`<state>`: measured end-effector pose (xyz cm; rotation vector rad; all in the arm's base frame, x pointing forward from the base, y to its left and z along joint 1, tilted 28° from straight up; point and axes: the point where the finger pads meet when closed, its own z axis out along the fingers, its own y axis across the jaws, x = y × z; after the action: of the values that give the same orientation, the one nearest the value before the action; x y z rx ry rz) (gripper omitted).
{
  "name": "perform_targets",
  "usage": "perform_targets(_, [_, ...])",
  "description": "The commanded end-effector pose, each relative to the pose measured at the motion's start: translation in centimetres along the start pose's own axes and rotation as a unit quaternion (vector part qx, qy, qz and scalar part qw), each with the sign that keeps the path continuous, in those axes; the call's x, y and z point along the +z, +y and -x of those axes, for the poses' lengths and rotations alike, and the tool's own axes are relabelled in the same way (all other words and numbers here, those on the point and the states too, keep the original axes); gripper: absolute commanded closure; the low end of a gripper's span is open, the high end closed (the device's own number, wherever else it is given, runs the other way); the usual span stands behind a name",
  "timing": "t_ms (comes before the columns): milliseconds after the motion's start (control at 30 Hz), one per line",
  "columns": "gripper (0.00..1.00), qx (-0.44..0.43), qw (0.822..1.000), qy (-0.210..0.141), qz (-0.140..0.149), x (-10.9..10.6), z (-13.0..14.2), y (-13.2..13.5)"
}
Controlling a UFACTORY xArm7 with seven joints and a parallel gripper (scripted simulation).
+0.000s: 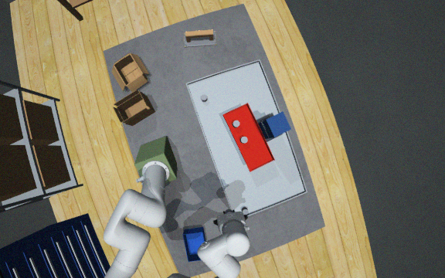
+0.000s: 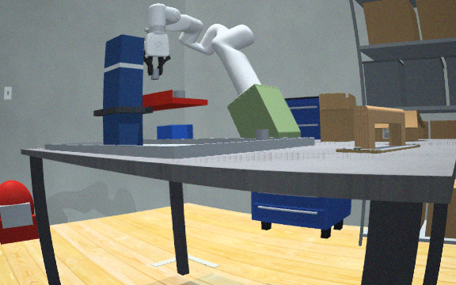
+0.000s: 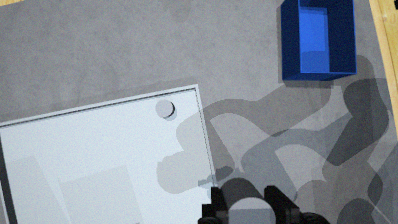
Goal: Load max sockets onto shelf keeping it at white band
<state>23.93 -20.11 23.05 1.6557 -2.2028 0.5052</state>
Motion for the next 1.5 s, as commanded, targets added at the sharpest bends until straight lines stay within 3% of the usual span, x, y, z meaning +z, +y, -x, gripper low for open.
perform_targets(0, [1.0,-0.002,1.0,-0.002,-0.006,-0.3,-2.2,0.8])
perform_targets(733, [1.0,-0.002,1.0,-0.002,-0.006,0.5,-2.1,0.5])
perform_targets(1300, [1.0,-0.002,1.0,-0.002,-0.006,5.9,-1.5,-1.5])
perform_targets(1467, [1.0,-0.002,1.0,-0.002,-0.006,8.4,-1.3,-2.4])
